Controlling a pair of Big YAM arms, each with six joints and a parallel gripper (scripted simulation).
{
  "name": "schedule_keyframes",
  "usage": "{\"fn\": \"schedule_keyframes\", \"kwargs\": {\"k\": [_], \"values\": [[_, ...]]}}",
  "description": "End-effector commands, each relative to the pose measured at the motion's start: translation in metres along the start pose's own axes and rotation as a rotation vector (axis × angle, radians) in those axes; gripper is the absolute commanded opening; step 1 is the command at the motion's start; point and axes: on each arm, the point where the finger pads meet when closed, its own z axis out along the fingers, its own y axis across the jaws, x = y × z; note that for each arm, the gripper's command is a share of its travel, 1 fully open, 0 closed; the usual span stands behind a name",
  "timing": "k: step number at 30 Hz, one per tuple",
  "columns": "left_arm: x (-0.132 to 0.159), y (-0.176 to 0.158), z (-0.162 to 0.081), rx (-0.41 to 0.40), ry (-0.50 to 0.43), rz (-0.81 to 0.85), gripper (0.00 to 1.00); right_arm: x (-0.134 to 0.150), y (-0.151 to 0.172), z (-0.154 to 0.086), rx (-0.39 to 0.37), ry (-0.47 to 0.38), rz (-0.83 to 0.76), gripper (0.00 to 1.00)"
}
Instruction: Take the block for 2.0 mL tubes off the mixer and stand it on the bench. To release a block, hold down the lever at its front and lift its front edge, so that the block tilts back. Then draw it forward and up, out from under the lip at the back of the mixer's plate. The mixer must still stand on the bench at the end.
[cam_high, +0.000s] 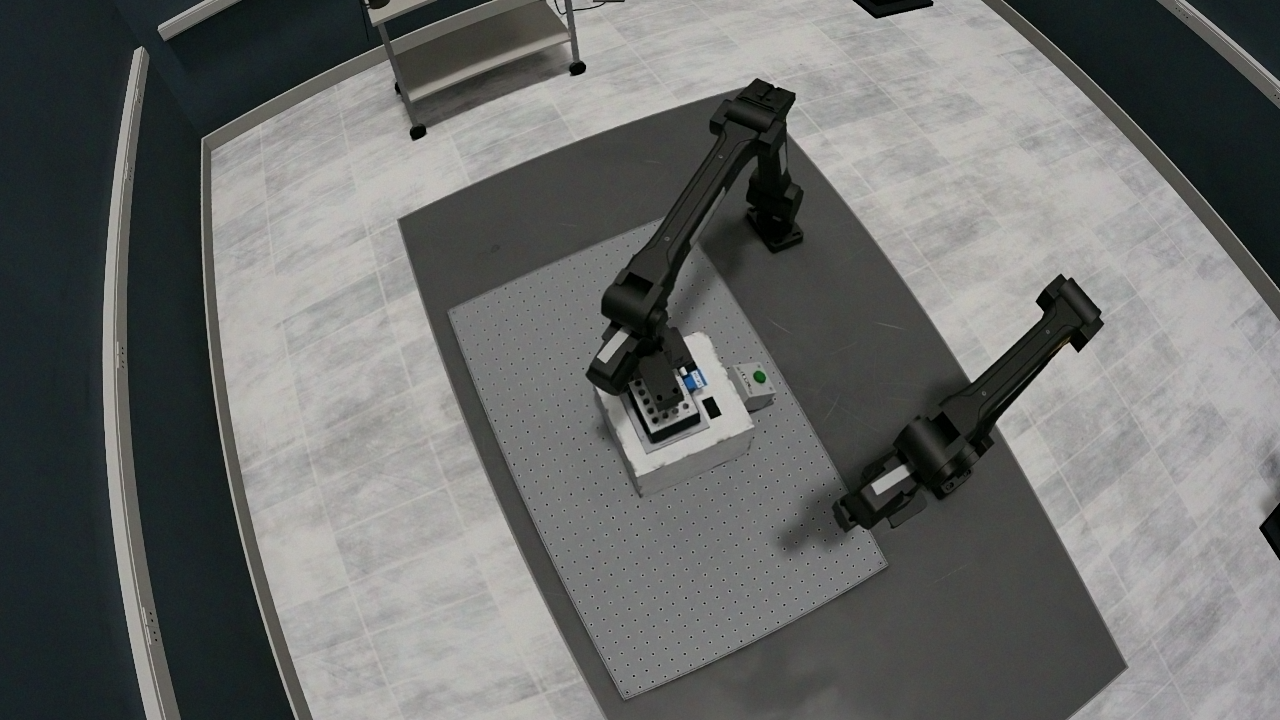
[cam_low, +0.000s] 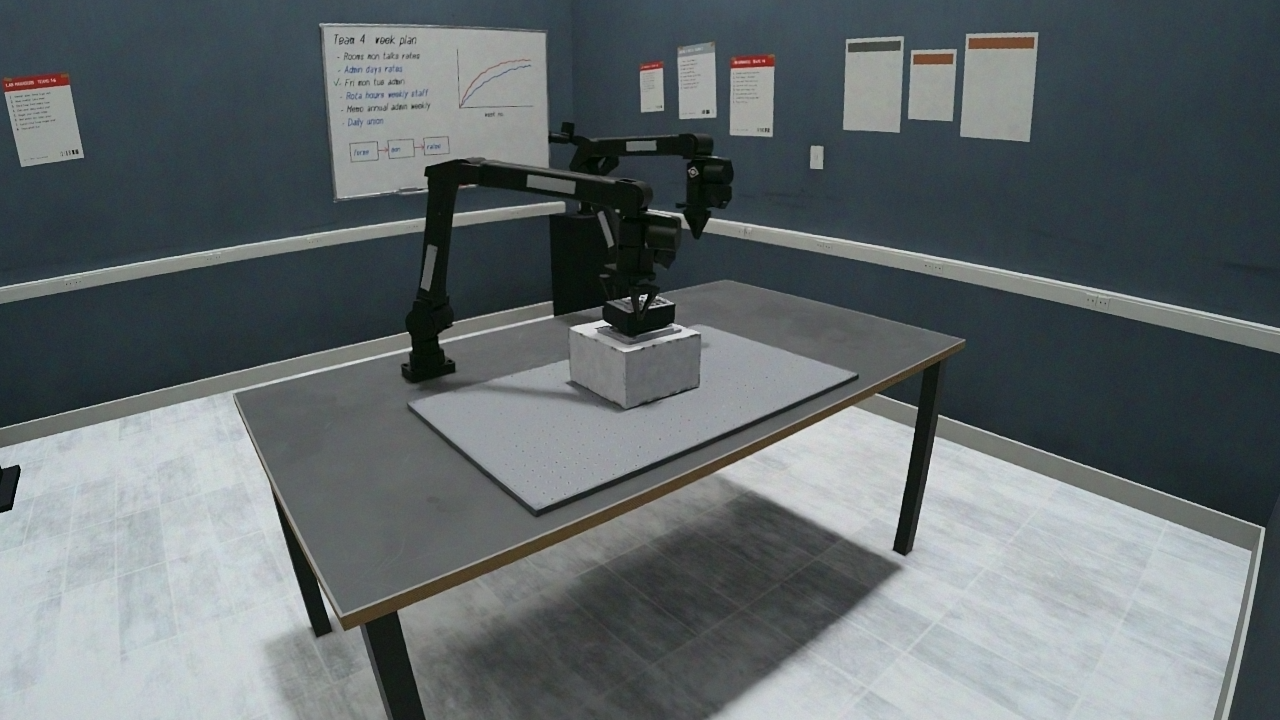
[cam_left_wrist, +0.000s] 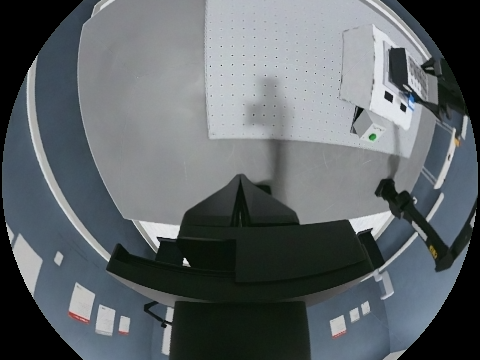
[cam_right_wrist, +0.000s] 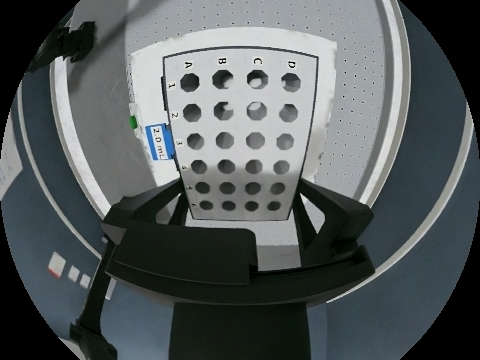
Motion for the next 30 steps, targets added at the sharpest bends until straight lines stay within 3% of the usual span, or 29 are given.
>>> {"fn": "schedule_keyframes", "kwargs": {"k": [1, 9, 30], "values": [[-0.014, 0.003, -0.024, -0.004, -0.052, -0.014, 0.0, -0.005, -0.001, -0.079, 0.121, -0.09, 0.001, 0.0], [-0.015, 0.003, -0.025, -0.005, -0.054, -0.014, 0.0, -0.001, -0.002, -0.085, 0.13, -0.096, 0.02, 0.0], [0.001, 0.0, 0.004, 0.007, 0.021, -0.015, 0.0, -0.011, 0.005, -0.086, 0.149, -0.096, 0.001, 0.0]]}}
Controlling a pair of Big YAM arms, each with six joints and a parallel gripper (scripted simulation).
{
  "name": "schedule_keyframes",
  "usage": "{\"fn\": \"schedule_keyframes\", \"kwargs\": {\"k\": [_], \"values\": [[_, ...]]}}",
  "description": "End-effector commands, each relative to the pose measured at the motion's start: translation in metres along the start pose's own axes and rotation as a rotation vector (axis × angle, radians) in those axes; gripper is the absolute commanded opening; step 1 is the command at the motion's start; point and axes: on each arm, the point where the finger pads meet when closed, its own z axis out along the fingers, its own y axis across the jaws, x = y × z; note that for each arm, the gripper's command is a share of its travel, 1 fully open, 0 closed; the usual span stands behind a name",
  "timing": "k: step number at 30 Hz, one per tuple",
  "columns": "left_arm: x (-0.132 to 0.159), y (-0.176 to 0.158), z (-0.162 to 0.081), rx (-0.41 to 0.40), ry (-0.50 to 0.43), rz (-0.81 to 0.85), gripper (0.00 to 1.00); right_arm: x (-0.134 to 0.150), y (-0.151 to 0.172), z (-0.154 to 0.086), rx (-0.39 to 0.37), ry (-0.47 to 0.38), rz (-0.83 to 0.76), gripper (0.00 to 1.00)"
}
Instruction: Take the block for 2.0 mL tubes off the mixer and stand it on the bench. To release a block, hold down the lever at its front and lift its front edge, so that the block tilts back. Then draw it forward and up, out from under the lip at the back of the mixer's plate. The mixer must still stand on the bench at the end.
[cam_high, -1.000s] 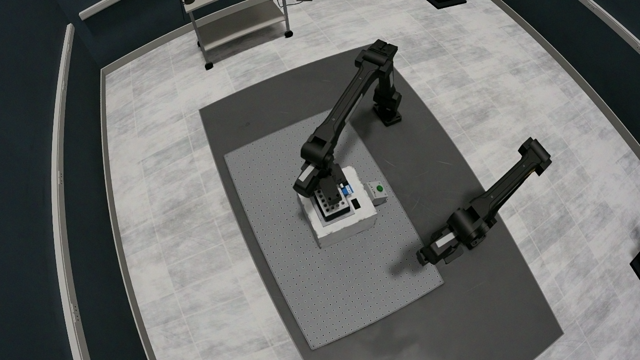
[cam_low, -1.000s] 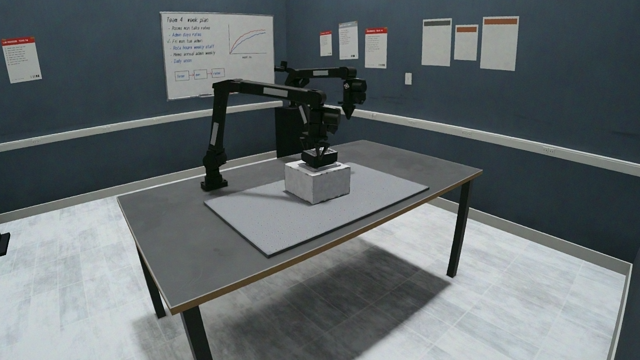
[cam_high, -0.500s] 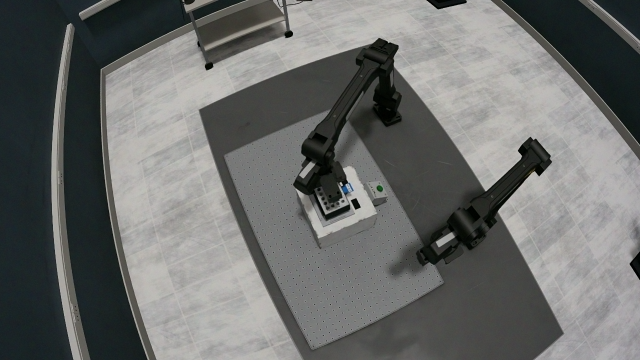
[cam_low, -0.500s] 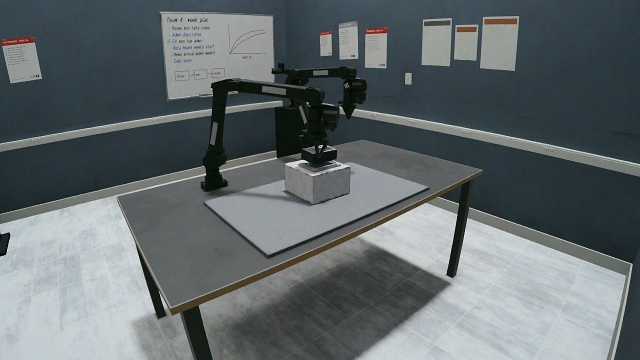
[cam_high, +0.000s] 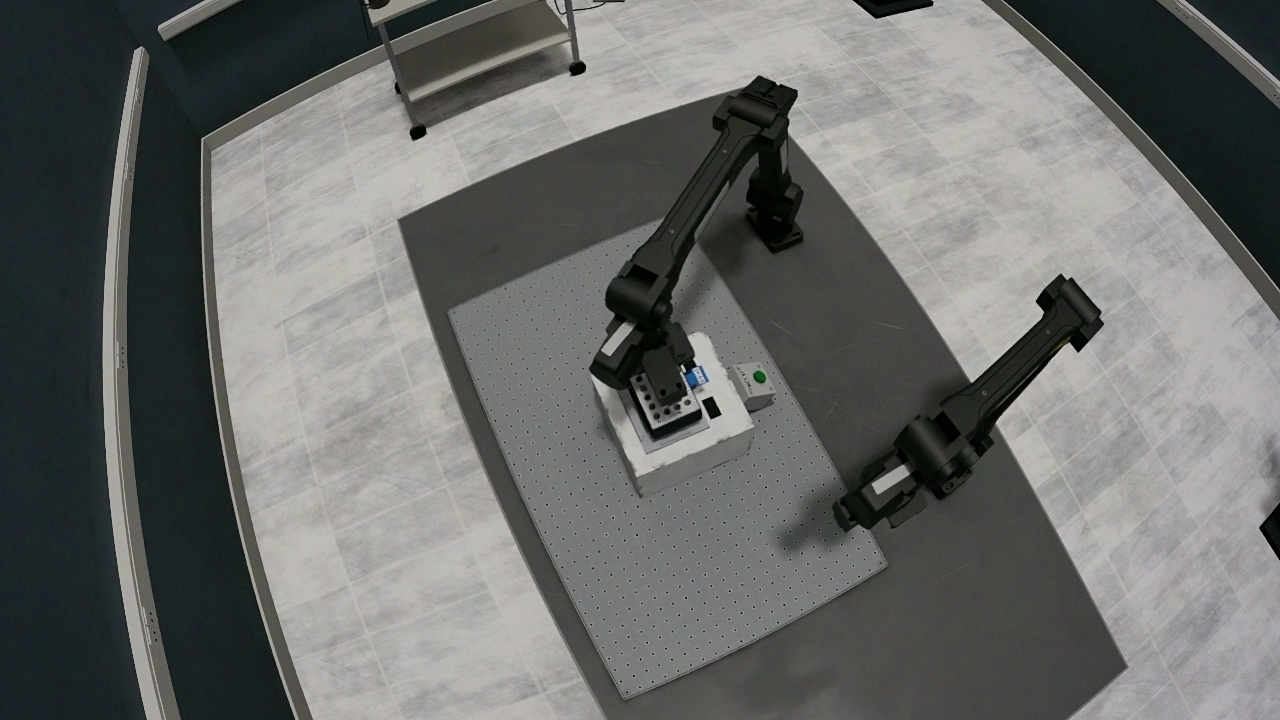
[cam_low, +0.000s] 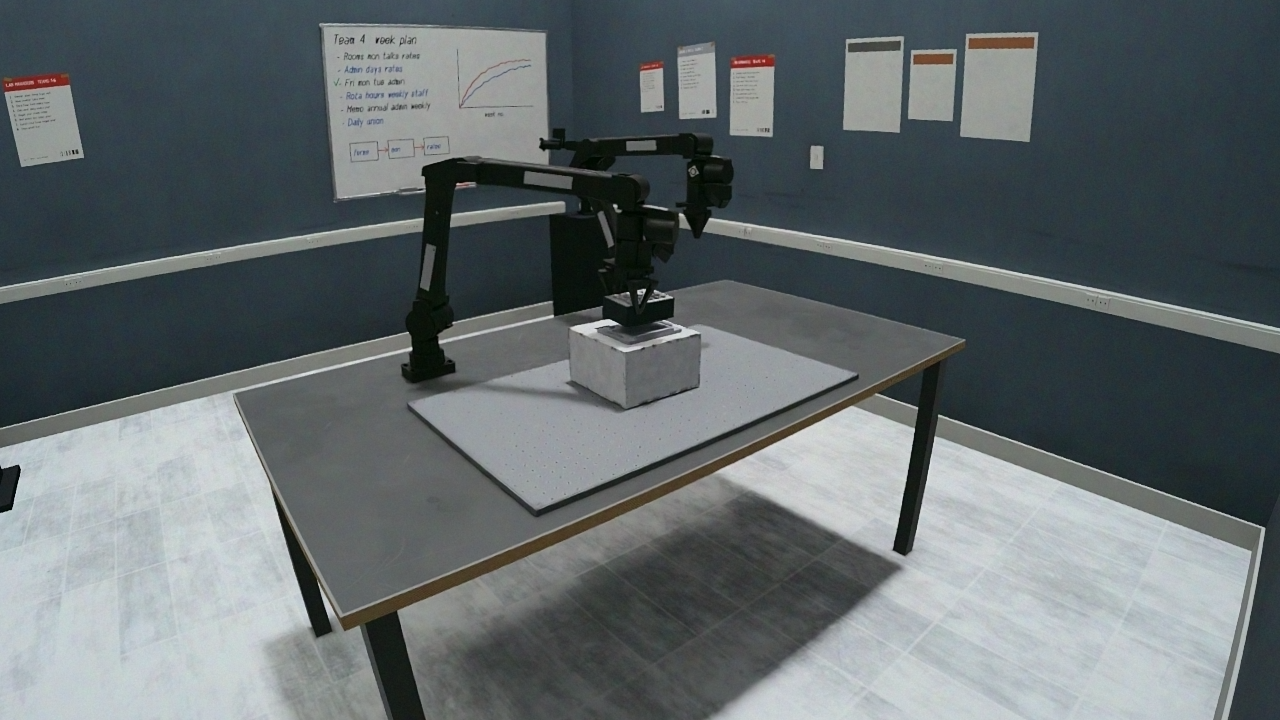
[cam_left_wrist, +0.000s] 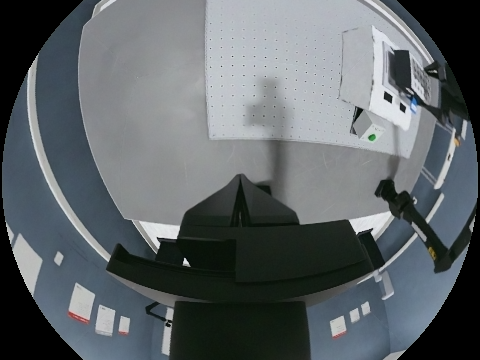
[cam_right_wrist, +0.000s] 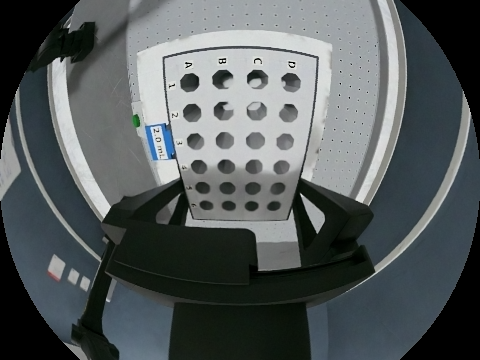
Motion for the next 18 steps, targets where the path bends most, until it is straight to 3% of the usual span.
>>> {"fn": "schedule_keyframes", "kwargs": {"k": [1, 18], "values": [[0.003, 0.0, 0.006, 0.008, 0.027, -0.015, 0.0, -0.01, -0.003, -0.074, 0.13, -0.095, 0.004, 0.0], [-0.007, 0.002, -0.009, 0.002, -0.013, -0.015, 0.0, 0.005, -0.001, -0.058, 0.107, -0.085, 0.027, 0.0]]}}
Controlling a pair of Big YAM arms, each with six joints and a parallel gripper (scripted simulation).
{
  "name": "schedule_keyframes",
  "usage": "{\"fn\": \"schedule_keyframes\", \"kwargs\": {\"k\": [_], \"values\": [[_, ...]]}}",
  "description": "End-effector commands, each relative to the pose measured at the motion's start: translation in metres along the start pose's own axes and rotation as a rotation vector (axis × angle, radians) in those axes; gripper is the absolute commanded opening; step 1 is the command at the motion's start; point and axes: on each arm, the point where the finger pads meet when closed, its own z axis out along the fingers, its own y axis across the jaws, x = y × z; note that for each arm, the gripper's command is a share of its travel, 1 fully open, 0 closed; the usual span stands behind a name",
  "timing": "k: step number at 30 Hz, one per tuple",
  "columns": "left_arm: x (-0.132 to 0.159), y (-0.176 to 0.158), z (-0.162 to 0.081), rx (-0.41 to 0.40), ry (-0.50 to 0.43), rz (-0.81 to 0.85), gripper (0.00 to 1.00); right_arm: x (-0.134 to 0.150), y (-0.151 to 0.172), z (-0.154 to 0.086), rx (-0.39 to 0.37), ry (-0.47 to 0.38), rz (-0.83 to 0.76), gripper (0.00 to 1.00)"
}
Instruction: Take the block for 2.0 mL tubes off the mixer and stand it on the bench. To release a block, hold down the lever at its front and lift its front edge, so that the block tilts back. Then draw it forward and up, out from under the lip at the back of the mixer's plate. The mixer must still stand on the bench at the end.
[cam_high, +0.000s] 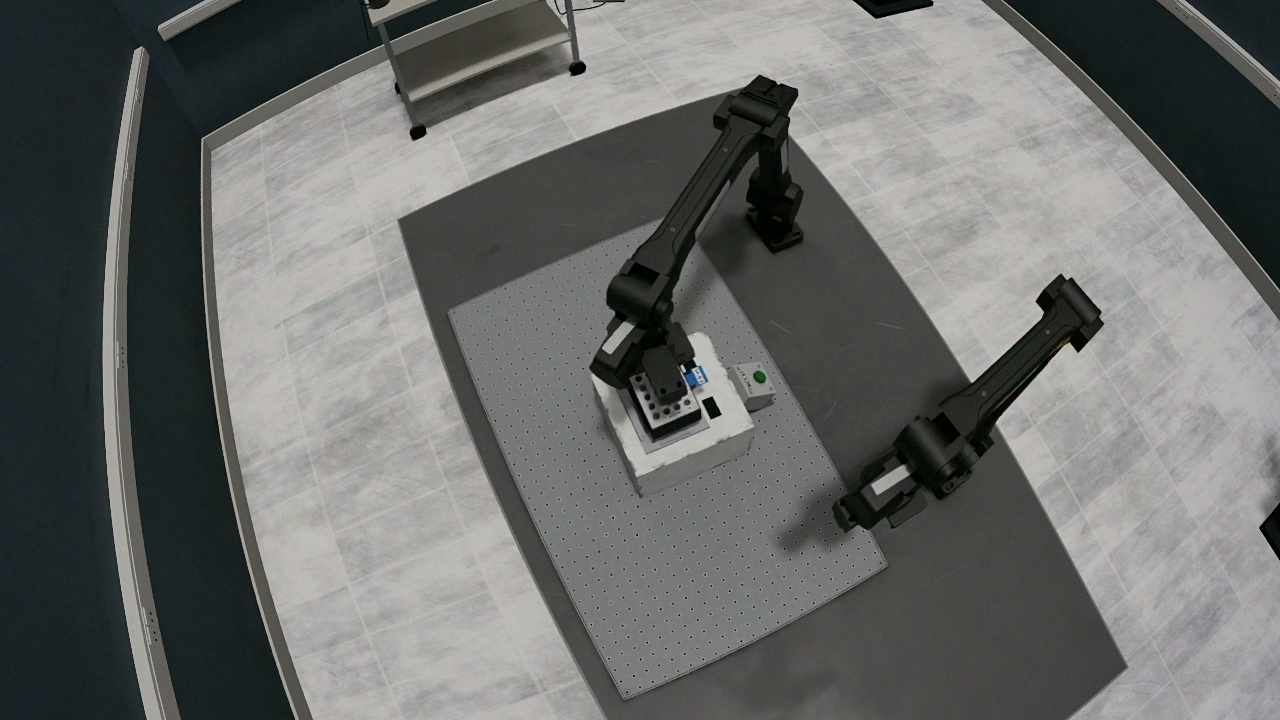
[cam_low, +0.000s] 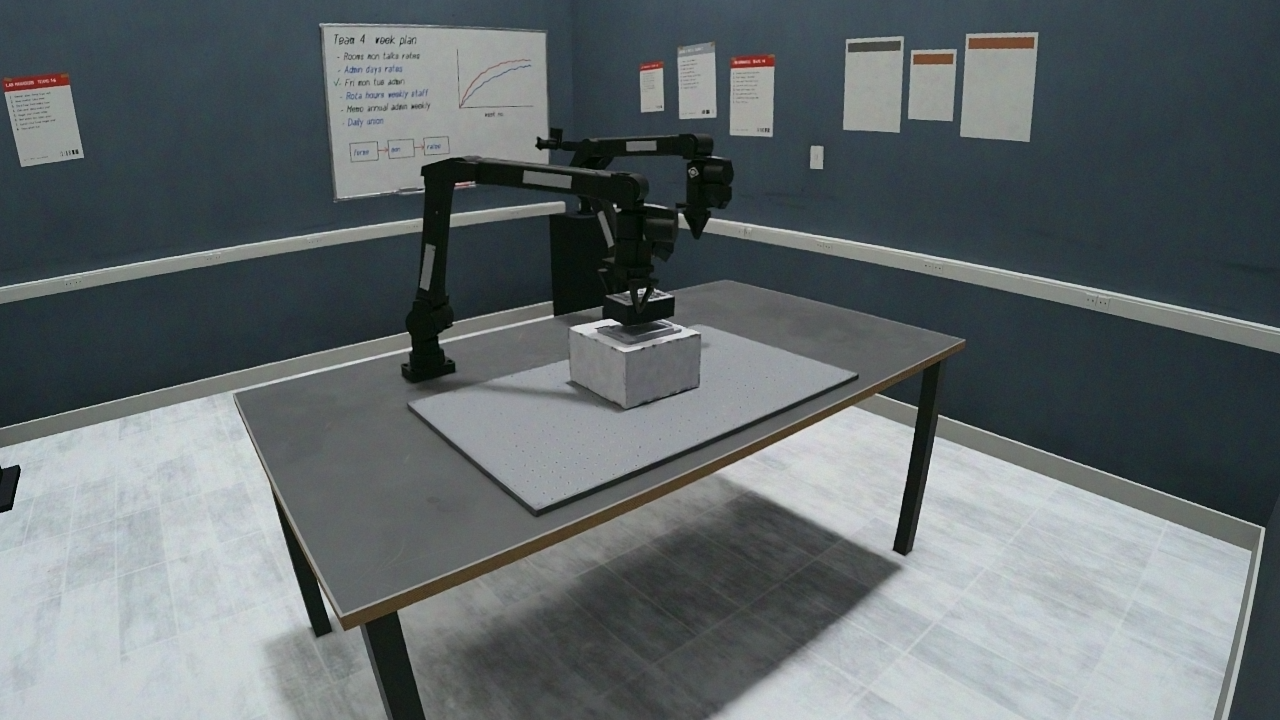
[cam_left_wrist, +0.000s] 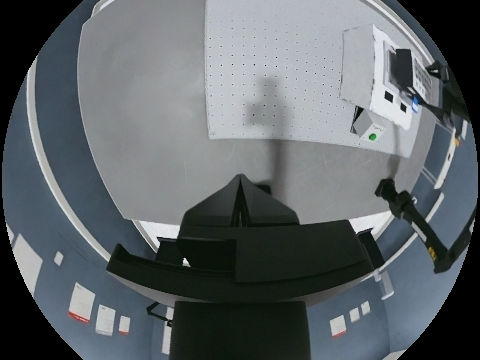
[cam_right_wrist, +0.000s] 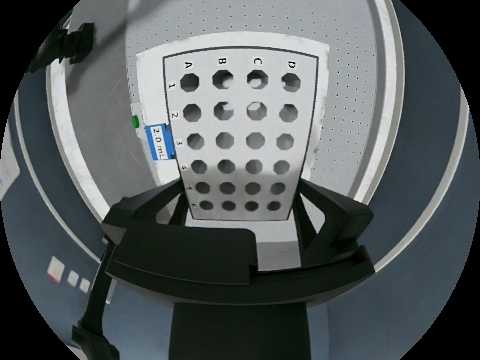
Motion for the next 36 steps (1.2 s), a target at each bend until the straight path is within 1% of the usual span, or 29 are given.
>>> {"fn": "schedule_keyframes", "kwargs": {"k": [1, 6, 8, 12, 16, 19, 23, 31, 36], "values": [[-0.009, 0.002, -0.013, 0.001, -0.023, -0.015, 0.0, 0.007, -0.001, -0.055, 0.099, -0.077, 0.027, 0.0], [-0.011, 0.002, -0.015, 0.0, -0.028, -0.015, 0.0, 0.005, -0.004, -0.055, 0.104, -0.077, 0.026, 0.0], [-0.011, 0.002, -0.016, 0.0, -0.03, -0.015, 0.0, 0.0, -0.003, -0.059, 0.115, -0.083, 0.017, 0.0], [-0.012, 0.002, -0.017, -0.001, -0.033, -0.015, 0.0, -0.006, 0.002, -0.06, 0.122, -0.083, 0.002, 0.0], [-0.013, 0.003, -0.019, -0.002, -0.037, -0.016, 0.0, -0.006, 0.009, -0.055, 0.112, -0.074, -0.005, 0.0], [-0.014, 0.003, -0.02, -0.002, -0.039, -0.016, 0.0, -0.009, 0.006, -0.057, 0.122, -0.079, -0.004, 0.0], [-0.014, 0.003, -0.021, -0.003, -0.041, -0.016, 0.0, -0.007, 0.0, -0.057, 0.124, -0.08, 0.005, 0.0], [-0.016, 0.003, -0.023, -0.004, -0.048, -0.016, 0.0, -0.002, -0.011, -0.071, 0.155, -0.1, 0.025, 0.0], [-0.013, 0.003, -0.018, -0.002, -0.034, -0.016, 0.0, 0.002, -0.009, -0.068, 0.152, -0.095, 0.028, 0.0]]}}
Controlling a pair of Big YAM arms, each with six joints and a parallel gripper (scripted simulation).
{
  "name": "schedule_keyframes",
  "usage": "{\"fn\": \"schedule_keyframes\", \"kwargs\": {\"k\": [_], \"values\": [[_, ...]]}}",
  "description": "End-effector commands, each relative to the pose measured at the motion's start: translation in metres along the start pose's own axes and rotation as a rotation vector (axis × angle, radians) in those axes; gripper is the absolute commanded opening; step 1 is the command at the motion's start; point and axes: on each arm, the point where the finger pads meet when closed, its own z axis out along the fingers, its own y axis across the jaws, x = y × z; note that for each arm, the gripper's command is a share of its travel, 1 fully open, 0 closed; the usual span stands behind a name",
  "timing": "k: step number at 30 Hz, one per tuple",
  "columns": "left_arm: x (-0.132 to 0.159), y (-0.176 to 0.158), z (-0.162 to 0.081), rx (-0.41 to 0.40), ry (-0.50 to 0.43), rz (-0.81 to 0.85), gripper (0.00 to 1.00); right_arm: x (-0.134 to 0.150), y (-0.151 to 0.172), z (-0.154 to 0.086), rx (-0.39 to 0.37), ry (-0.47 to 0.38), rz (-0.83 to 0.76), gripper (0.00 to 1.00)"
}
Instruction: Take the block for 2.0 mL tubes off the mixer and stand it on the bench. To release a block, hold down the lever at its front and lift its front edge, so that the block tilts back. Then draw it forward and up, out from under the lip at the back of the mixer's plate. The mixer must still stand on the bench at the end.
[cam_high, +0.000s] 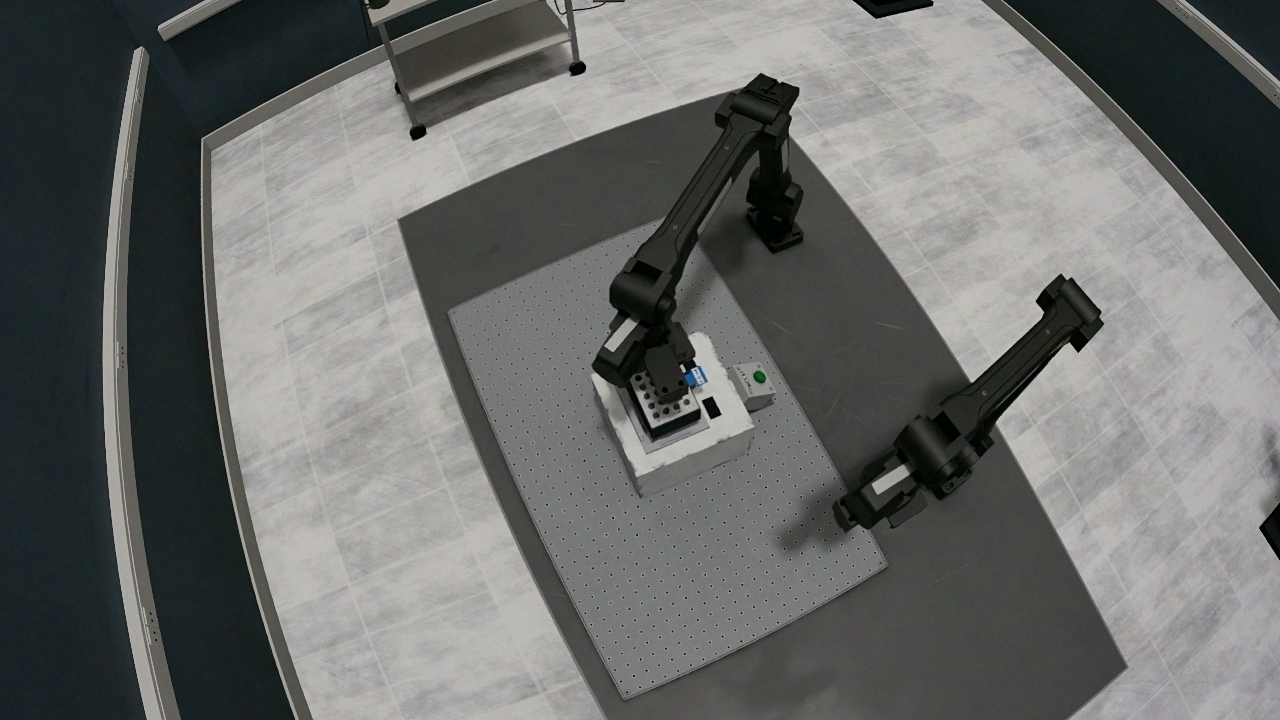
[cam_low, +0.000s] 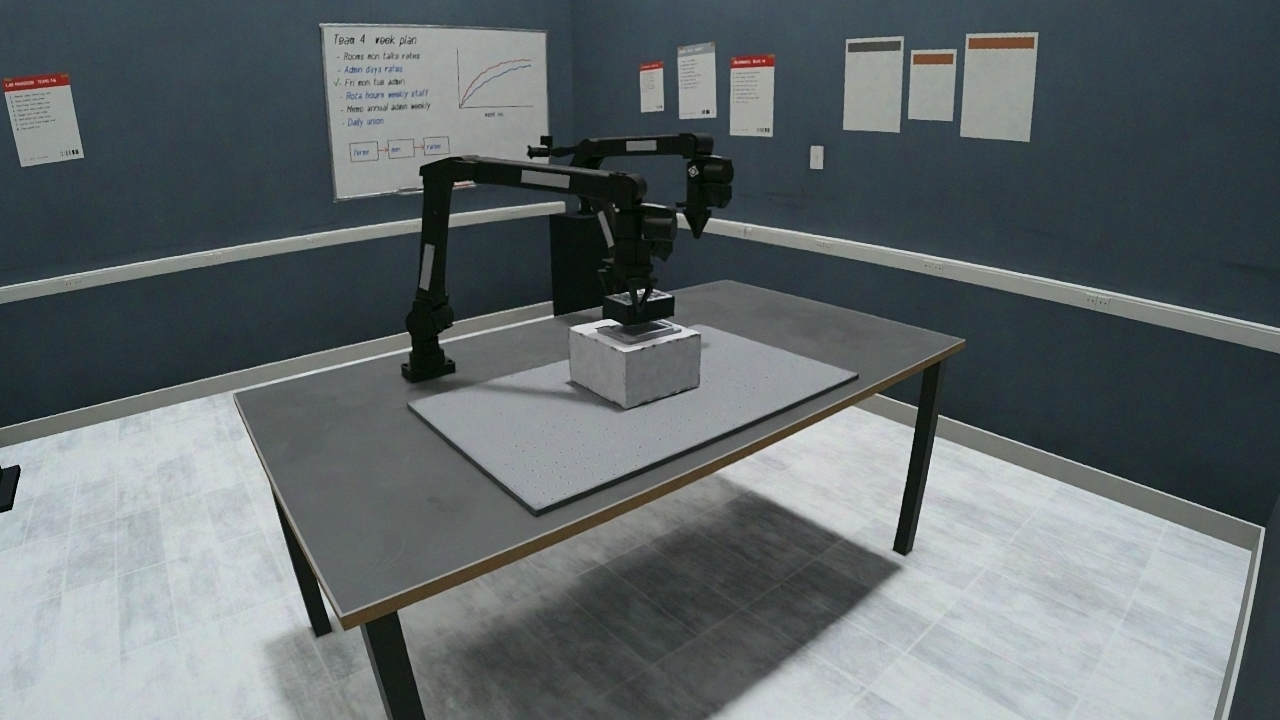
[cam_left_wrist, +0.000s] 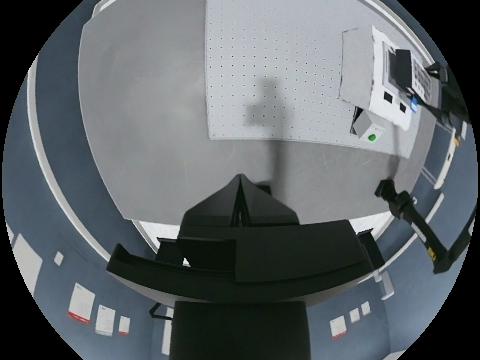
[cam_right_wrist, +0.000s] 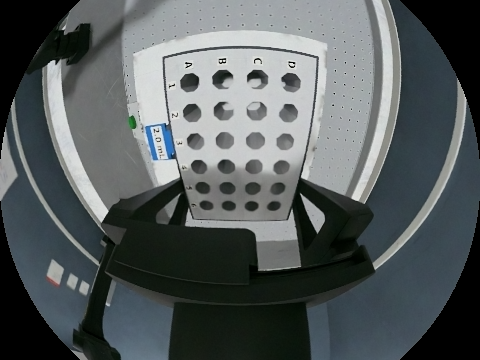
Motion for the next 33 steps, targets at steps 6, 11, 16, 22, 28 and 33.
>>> {"fn": "schedule_keyframes", "kwargs": {"k": [6, 11, 16, 22, 28, 33], "values": [[-0.009, 0.002, -0.01, 0.001, -0.013, -0.016, 0.0, -0.002, -0.005, -0.056, 0.11, -0.082, 0.019, 0.0], [-0.004, 0.001, -0.002, 0.004, 0.007, -0.016, 0.0, -0.009, 0.002, -0.038, 0.081, -0.06, -0.001, 0.0], [0.001, 0.001, 0.005, 0.006, 0.027, -0.016, 0.0, -0.01, -0.001, -0.044, 0.099, -0.069, 0.003, 0.0], [0.002, 0.0, 0.008, 0.007, 0.035, -0.017, 0.0, -0.005, -0.007, -0.053, 0.111, -0.081, 0.02, 0.0], [0.002, 0.0, 0.007, 0.007, 0.032, -0.017, 0.0, -0.002, -0.008, -0.065, 0.119, -0.085, 0.026, 0.0], [-0.003, 0.001, -0.001, 0.004, 0.011, -0.017, 0.0, 0.002, -0.007, -0.069, 0.122, -0.08, 0.029, 0.0]]}}
